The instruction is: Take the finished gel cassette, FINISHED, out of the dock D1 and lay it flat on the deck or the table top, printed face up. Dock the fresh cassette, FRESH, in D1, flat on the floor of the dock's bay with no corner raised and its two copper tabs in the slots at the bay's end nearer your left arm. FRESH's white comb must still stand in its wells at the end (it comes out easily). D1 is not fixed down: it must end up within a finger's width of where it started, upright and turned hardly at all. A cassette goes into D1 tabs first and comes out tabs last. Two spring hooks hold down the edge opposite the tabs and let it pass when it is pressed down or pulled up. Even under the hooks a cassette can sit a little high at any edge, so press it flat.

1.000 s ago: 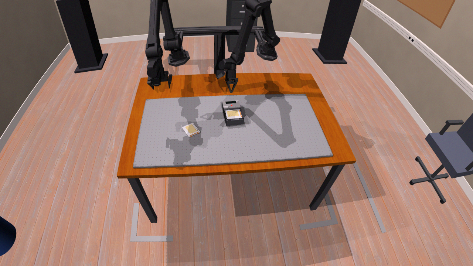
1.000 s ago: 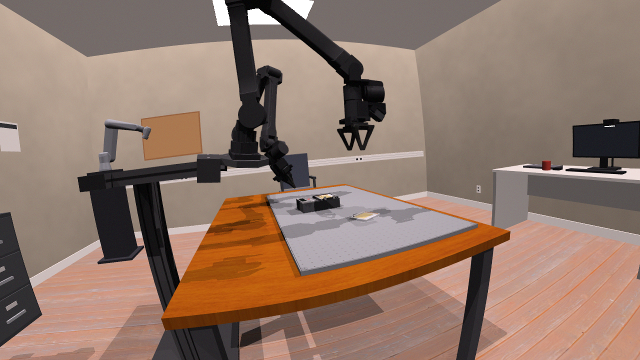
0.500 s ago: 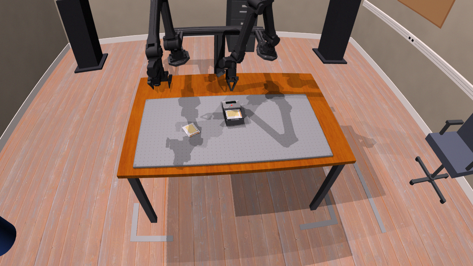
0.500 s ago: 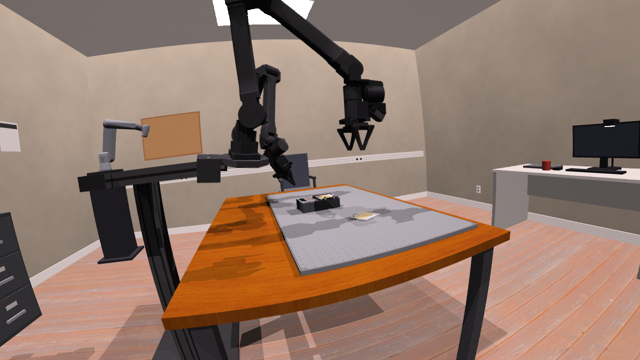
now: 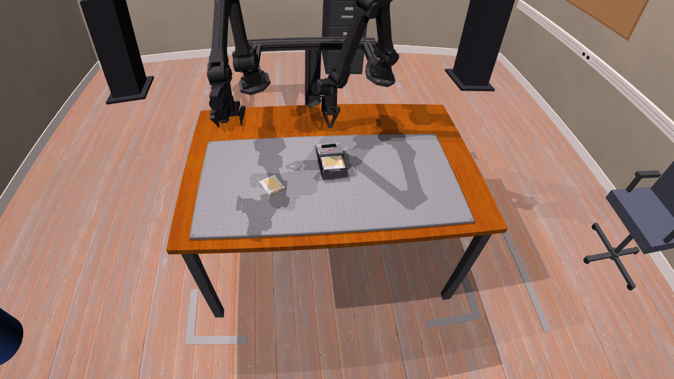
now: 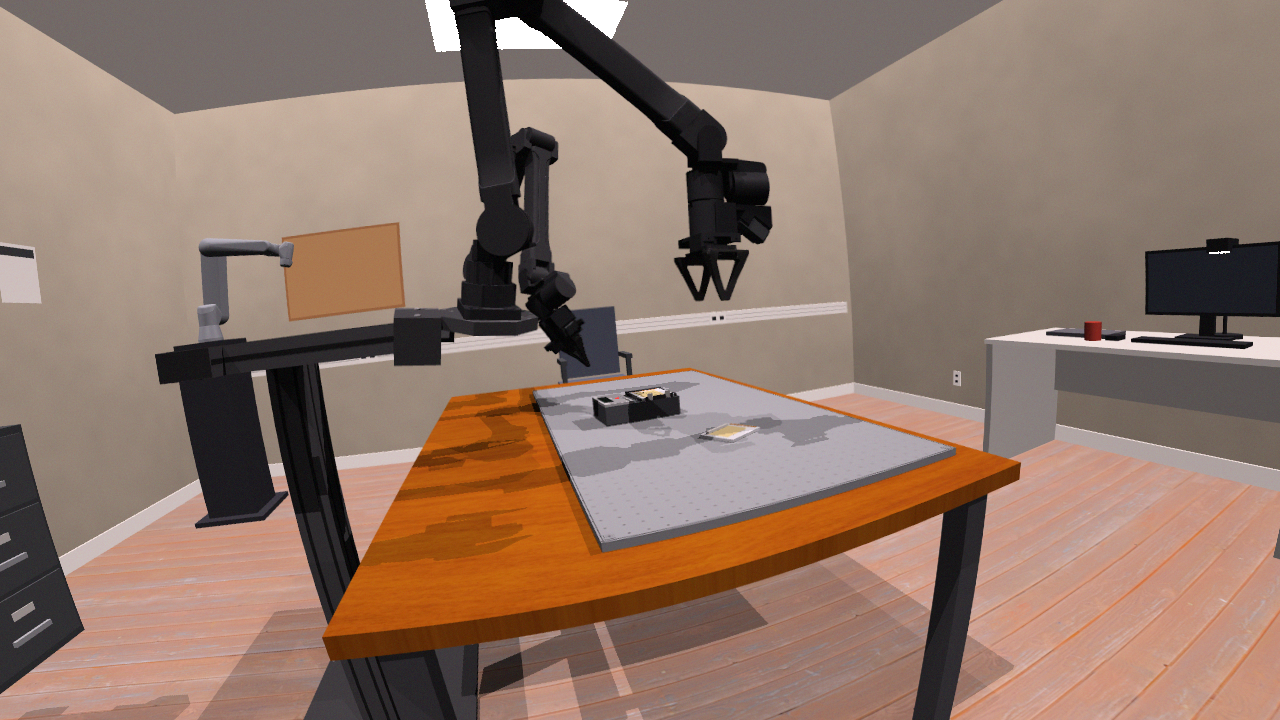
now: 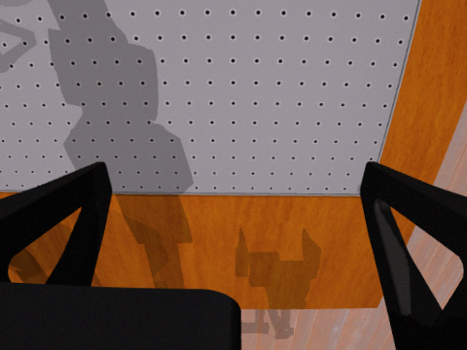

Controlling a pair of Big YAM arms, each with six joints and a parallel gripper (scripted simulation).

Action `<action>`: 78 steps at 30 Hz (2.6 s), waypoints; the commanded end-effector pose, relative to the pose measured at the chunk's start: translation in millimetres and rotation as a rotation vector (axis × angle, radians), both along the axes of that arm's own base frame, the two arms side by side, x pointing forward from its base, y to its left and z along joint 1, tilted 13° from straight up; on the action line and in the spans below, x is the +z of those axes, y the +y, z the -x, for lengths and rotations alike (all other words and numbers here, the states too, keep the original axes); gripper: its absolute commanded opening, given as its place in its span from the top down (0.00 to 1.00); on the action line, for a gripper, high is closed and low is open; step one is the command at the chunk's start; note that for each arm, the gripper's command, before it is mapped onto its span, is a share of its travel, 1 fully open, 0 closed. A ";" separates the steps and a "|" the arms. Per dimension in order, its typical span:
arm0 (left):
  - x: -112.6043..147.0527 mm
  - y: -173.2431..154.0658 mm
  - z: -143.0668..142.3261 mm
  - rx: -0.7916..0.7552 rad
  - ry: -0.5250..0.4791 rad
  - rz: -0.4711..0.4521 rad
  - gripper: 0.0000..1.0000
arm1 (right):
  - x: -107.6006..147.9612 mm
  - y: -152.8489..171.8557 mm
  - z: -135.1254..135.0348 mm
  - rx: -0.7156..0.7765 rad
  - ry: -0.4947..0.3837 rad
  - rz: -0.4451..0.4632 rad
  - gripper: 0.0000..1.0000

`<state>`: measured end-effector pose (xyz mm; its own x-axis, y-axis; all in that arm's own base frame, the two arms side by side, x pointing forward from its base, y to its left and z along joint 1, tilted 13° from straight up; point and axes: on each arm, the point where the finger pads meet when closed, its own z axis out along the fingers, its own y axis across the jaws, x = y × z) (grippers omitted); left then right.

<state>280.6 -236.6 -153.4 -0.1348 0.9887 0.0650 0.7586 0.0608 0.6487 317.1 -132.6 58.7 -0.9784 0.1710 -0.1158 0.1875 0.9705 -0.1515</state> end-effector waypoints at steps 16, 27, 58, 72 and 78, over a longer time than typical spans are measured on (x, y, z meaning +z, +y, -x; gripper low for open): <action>22.8 -11.0 4.5 -0.005 -0.010 0.018 1.00 | 21.1 -6.6 -12.5 0.006 -0.043 0.013 0.00; 29.7 -12.3 5.3 -0.005 -0.010 0.018 1.00 | 21.1 -6.6 -12.5 0.006 -0.043 0.013 0.00; 60.9 -18.7 8.9 -0.005 -0.010 0.019 1.00 | 21.1 -6.6 -12.5 0.006 -0.043 0.013 0.00; 73.0 -21.4 10.1 -0.005 -0.011 0.020 1.00 | 21.1 -6.6 -12.5 0.006 -0.043 0.013 0.00; 76.4 -22.2 10.4 -0.005 -0.011 0.020 1.00 | 21.1 -6.6 -12.5 0.006 -0.043 0.013 0.00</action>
